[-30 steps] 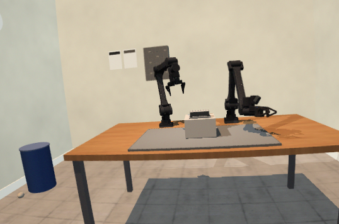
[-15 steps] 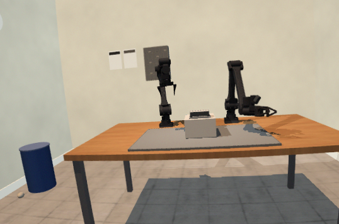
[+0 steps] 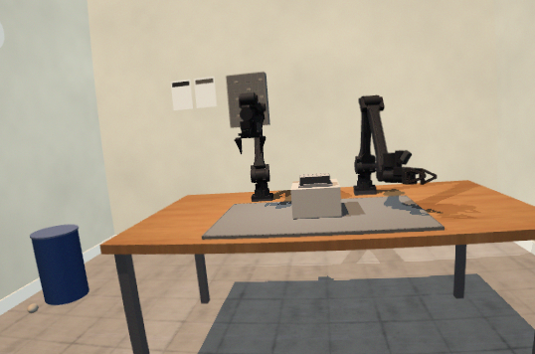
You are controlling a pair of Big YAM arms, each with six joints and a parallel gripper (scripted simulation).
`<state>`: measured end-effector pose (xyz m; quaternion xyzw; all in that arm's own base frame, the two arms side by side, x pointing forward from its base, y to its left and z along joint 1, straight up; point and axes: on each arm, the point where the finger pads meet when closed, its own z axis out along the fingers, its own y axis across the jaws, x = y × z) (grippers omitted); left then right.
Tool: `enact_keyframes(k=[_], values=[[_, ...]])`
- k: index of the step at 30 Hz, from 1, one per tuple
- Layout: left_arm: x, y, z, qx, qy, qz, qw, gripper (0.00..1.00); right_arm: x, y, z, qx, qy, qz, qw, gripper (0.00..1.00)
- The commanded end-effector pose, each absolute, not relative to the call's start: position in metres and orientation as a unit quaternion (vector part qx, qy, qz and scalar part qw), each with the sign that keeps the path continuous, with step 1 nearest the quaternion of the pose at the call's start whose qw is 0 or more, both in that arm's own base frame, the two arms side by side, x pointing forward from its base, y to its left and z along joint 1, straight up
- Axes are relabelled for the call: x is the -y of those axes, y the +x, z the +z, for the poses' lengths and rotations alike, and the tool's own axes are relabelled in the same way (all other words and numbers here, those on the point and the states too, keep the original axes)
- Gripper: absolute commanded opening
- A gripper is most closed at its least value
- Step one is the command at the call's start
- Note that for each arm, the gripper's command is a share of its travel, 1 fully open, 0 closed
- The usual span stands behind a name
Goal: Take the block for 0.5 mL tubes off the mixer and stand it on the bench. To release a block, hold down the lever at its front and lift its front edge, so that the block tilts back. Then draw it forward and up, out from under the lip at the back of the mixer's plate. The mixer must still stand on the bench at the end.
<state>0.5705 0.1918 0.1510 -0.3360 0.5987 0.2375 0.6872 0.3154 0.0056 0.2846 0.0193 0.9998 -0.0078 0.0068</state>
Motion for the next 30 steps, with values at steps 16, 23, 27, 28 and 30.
enact_keyframes(k=[16,23,27,28,30], values=[[-0.184,0.577,0.164,-0.596,-0.331,0.231,0.695,1.00,0.024,0.308,0.293,-1.000,0.019,-0.007,0.016,1.00],[-0.184,0.577,0.158,-0.599,-0.330,0.232,0.692,1.00,0.032,0.311,0.286,-1.000,0.014,-0.010,0.009,1.00],[-0.184,0.577,0.151,-0.603,-0.329,0.234,0.688,1.00,0.039,0.314,0.292,-1.000,0.019,-0.011,0.018,1.00],[-0.184,0.577,0.150,-0.604,-0.329,0.234,0.687,1.00,0.042,0.314,0.294,-0.999,0.019,-0.011,0.022,1.00],[-0.184,0.577,0.149,-0.604,-0.329,0.234,0.687,1.00,0.046,0.313,0.300,-0.999,0.019,-0.013,0.031,1.00]])
